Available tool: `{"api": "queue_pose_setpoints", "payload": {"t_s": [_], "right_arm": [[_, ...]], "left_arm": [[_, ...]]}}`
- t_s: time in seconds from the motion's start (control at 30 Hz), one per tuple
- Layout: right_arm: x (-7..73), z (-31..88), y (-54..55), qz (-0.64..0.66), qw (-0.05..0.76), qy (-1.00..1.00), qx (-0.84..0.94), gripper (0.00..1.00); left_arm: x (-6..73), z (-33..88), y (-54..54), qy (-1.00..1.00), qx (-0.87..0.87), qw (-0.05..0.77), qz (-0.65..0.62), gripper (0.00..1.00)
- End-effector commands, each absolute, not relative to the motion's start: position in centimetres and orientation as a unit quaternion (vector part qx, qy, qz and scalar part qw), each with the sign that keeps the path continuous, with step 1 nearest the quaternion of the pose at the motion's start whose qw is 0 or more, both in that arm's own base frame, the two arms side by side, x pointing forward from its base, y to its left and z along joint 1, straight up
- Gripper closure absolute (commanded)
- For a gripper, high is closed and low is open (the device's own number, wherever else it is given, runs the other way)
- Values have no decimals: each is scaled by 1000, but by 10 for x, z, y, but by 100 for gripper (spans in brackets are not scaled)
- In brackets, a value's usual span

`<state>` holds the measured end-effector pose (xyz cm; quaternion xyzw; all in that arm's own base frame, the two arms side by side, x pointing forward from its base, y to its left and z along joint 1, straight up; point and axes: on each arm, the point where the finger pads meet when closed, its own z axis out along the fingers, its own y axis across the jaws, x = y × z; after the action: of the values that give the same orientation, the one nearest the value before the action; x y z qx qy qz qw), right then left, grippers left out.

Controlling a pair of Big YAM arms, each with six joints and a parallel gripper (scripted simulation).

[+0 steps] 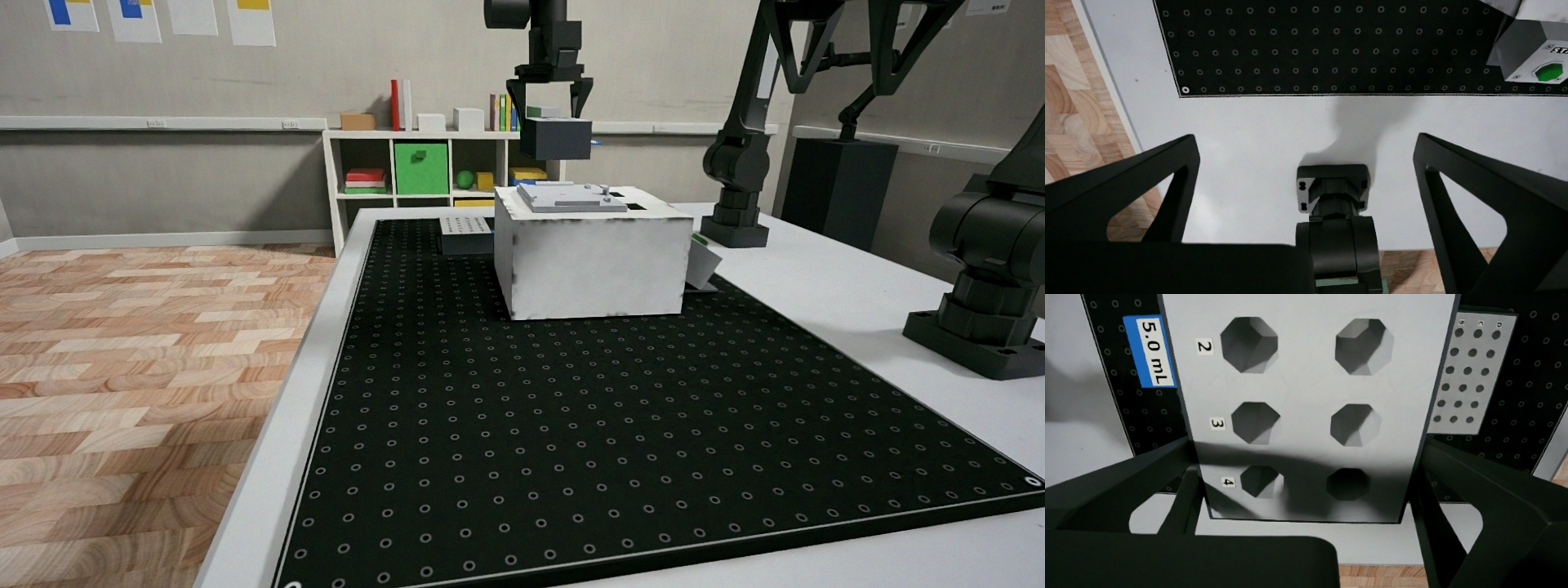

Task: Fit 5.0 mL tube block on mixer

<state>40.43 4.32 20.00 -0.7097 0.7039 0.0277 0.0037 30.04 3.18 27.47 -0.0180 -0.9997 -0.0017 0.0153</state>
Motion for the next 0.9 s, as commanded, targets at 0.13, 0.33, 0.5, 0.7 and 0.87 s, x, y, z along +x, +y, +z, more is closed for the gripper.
{"api": "queue_pose_setpoints", "payload": {"t_s": [0.13,0.33,0.5,0.7,0.87], "right_arm": [[429,247,43,-5,50,705,-708,100],[427,254,43,-11,57,704,-708,100],[426,256,43,-13,59,704,-708,100],[426,256,43,-13,59,703,-708,100],[426,256,43,-13,59,703,-708,100]], "left_arm": [[298,275,29,-1000,-17,17,-1,0],[303,286,29,-1000,-17,4,-2,0],[307,292,30,-1000,-17,-4,-3,0],[308,293,30,-1000,-16,-5,-3,0],[309,295,30,-1000,-16,-7,-4,0]]}}
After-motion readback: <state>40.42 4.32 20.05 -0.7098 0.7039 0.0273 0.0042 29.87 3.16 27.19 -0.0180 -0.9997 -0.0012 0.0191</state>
